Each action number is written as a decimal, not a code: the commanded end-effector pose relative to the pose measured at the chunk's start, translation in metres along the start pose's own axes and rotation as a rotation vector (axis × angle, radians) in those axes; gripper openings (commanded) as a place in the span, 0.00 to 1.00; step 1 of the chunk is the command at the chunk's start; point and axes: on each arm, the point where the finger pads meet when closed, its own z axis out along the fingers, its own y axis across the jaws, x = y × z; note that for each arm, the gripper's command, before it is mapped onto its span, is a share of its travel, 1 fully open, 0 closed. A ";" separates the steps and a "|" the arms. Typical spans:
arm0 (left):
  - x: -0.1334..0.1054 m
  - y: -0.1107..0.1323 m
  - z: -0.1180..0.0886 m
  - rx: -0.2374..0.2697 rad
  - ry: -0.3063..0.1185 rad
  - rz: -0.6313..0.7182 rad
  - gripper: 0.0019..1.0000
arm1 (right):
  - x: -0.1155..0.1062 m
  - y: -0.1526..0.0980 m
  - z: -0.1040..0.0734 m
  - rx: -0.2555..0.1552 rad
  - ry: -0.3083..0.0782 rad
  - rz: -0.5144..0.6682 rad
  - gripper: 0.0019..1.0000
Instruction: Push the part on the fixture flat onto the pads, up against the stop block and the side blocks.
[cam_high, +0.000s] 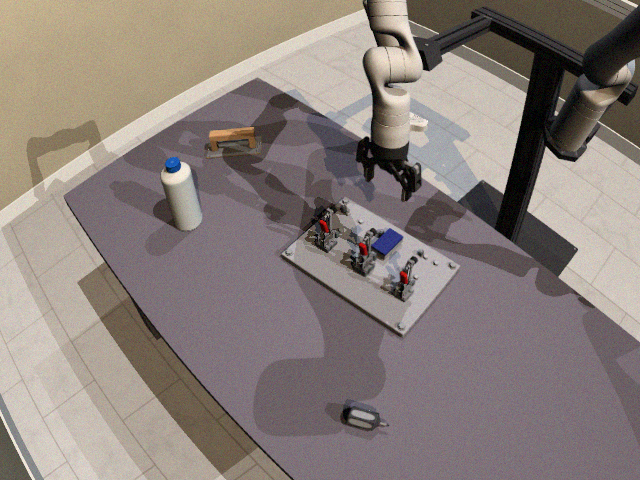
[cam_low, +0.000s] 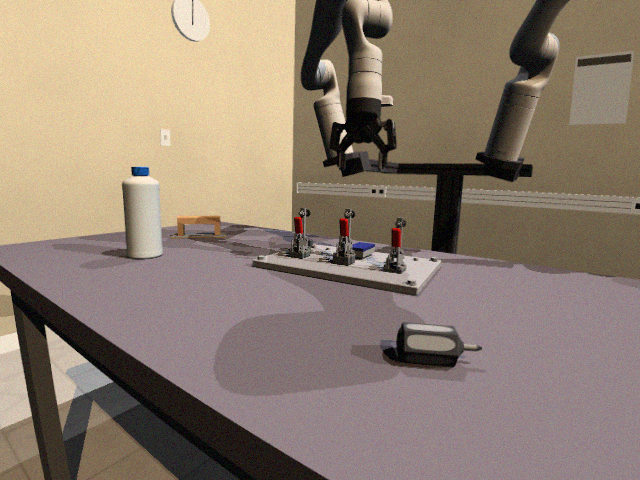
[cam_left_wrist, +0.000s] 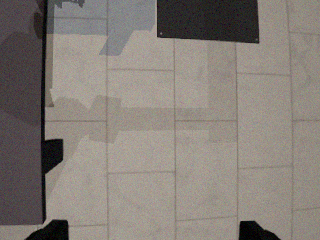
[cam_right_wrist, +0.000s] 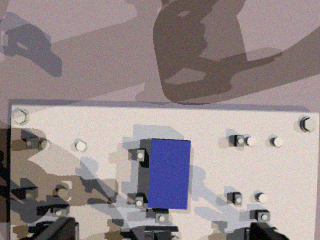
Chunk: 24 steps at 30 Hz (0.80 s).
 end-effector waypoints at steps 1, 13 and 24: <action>0.000 0.003 -0.002 0.001 -0.003 -0.009 1.00 | 0.000 0.001 -0.001 -0.002 -0.001 0.000 1.00; 0.000 0.004 -0.002 0.001 -0.004 -0.015 1.00 | 0.000 0.001 -0.001 -0.002 -0.001 0.000 1.00; 0.000 0.004 -0.002 0.001 -0.004 -0.015 1.00 | 0.000 0.001 -0.001 -0.002 -0.001 0.000 0.10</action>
